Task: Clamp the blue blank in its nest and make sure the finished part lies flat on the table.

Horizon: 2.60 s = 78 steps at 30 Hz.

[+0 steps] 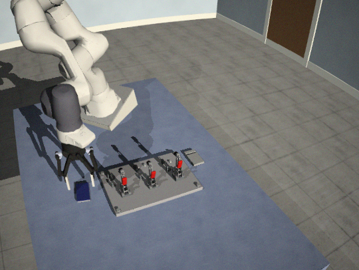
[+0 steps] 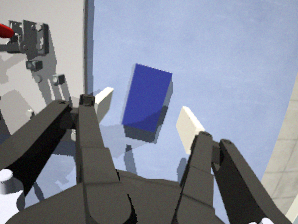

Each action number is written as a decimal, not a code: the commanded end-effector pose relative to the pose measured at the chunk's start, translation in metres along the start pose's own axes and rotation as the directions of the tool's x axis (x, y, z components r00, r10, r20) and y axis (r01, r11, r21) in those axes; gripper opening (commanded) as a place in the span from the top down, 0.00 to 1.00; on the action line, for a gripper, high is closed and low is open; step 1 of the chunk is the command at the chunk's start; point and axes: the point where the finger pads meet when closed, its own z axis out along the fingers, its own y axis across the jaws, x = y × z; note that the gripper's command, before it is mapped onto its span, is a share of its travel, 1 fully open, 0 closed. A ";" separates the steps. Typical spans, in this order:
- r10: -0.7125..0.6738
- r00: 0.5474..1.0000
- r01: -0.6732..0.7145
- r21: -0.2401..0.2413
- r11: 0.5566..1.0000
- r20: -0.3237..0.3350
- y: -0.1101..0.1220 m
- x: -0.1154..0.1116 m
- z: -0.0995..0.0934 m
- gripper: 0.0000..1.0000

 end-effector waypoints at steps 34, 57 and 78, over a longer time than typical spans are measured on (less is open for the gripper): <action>0.007 1.000 -0.007 0.004 1.000 -0.007 -0.002 0.002 0.029 0.42; 0.007 1.000 -0.007 0.004 1.000 -0.007 -0.002 0.002 0.030 0.42; 0.007 1.000 -0.007 0.004 1.000 -0.007 -0.001 0.004 0.029 0.42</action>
